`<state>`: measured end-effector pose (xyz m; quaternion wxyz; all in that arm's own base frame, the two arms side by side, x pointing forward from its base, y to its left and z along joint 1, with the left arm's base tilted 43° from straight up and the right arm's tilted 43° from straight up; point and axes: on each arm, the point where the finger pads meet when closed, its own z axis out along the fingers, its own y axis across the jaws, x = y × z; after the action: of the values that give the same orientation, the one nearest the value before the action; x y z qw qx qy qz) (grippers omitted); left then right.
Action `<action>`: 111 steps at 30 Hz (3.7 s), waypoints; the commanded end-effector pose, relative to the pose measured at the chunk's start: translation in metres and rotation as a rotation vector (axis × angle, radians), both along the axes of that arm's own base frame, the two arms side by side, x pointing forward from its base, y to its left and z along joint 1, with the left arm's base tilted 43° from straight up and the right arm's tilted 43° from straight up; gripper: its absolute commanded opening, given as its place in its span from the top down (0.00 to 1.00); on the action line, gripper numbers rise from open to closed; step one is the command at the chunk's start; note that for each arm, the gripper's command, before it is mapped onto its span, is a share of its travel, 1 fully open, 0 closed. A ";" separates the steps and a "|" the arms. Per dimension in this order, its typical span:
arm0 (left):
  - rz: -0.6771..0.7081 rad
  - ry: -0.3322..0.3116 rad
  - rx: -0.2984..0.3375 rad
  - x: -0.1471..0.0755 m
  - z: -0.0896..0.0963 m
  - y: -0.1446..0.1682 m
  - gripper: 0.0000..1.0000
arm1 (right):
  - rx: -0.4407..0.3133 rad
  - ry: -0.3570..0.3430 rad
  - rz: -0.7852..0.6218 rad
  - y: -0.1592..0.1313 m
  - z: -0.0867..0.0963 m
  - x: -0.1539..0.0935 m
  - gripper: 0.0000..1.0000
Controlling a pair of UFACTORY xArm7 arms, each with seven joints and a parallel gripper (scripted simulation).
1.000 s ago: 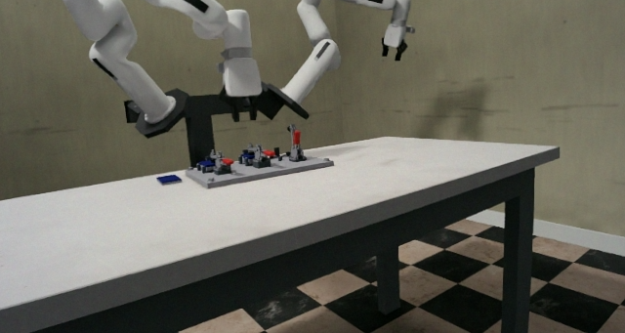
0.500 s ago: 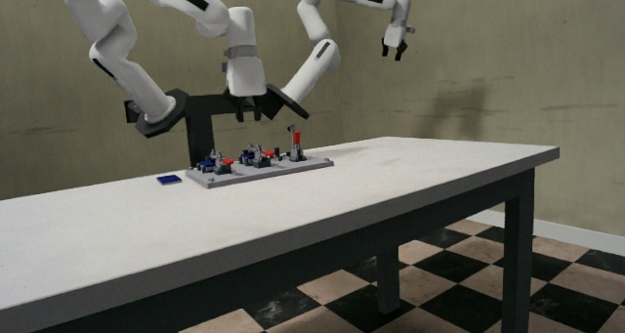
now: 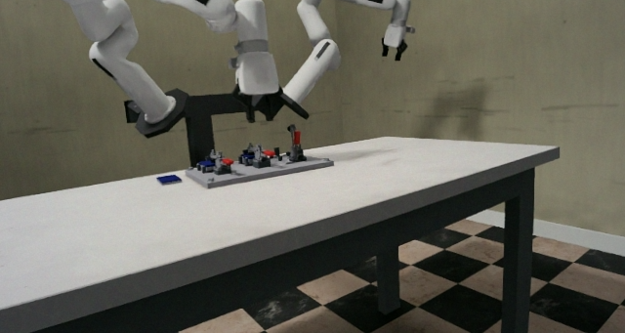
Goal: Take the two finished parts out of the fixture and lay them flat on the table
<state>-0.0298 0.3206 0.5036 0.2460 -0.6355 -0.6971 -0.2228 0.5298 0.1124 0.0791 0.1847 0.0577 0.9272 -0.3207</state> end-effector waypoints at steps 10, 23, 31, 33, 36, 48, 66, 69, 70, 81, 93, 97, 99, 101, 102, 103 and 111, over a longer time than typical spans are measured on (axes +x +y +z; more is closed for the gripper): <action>0.001 -0.002 0.004 0.000 0.002 0.000 0.00 | 0.001 0.003 0.002 0.005 0.010 0.027 0.52; 0.001 -0.002 0.004 0.000 0.002 0.000 0.00 | 0.001 0.003 0.002 -0.006 -0.002 0.032 0.52; 0.001 -0.002 0.004 0.000 0.002 0.000 0.00 | 0.001 0.003 0.001 -0.020 -0.019 0.039 0.52; 0.001 -0.002 0.004 0.000 0.002 0.000 0.00 | 0.001 0.003 0.001 -0.024 -0.024 0.041 0.52; 0.001 -0.002 0.004 0.000 0.002 0.000 0.00 | 0.001 0.003 0.001 -0.030 -0.031 0.044 0.52; 0.001 -0.002 0.004 0.000 0.002 0.000 0.00 | 0.001 0.003 0.001 -0.037 -0.039 0.048 0.52; 0.001 -0.002 0.004 0.000 0.002 0.000 0.00 | 0.001 0.003 0.001 -0.039 -0.042 0.049 0.52; 0.001 -0.002 0.004 0.000 0.002 0.000 0.00 | 0.001 0.003 0.001 -0.042 -0.045 0.050 0.52; 0.001 -0.002 0.004 0.000 0.002 0.000 0.00 | 0.001 0.003 0.001 -0.044 -0.047 0.051 0.52; 0.001 -0.002 0.004 0.000 0.002 0.000 0.00 | 0.001 0.003 0.001 -0.054 -0.059 0.056 0.52; 0.001 -0.002 0.004 0.000 0.002 0.000 0.00 | 0.001 0.003 0.001 -0.055 -0.060 0.056 0.52; 0.001 -0.002 0.004 0.000 0.002 0.000 0.00 | 0.001 0.003 0.001 -0.055 -0.060 0.056 0.52; 0.001 -0.002 0.004 0.000 0.002 0.000 0.00 | 0.001 0.003 0.001 -0.055 -0.060 0.056 1.00; 0.001 -0.002 0.004 0.000 0.002 0.000 0.00 | 0.001 0.003 0.001 -0.055 -0.060 0.056 1.00; 0.001 -0.002 0.004 0.000 0.002 0.000 0.00 | 0.001 0.003 0.001 -0.055 -0.060 0.056 1.00; 0.001 -0.002 0.004 0.000 0.002 0.000 0.00 | 0.001 0.003 0.001 -0.055 -0.060 0.056 1.00; 0.001 -0.002 0.004 0.000 0.002 0.000 0.00 | 0.001 0.003 0.001 -0.055 -0.060 0.056 1.00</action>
<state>-0.0298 0.3206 0.5036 0.2460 -0.6355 -0.6971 -0.2228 0.5854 0.0539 0.0173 0.1815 0.0579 0.9273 -0.3222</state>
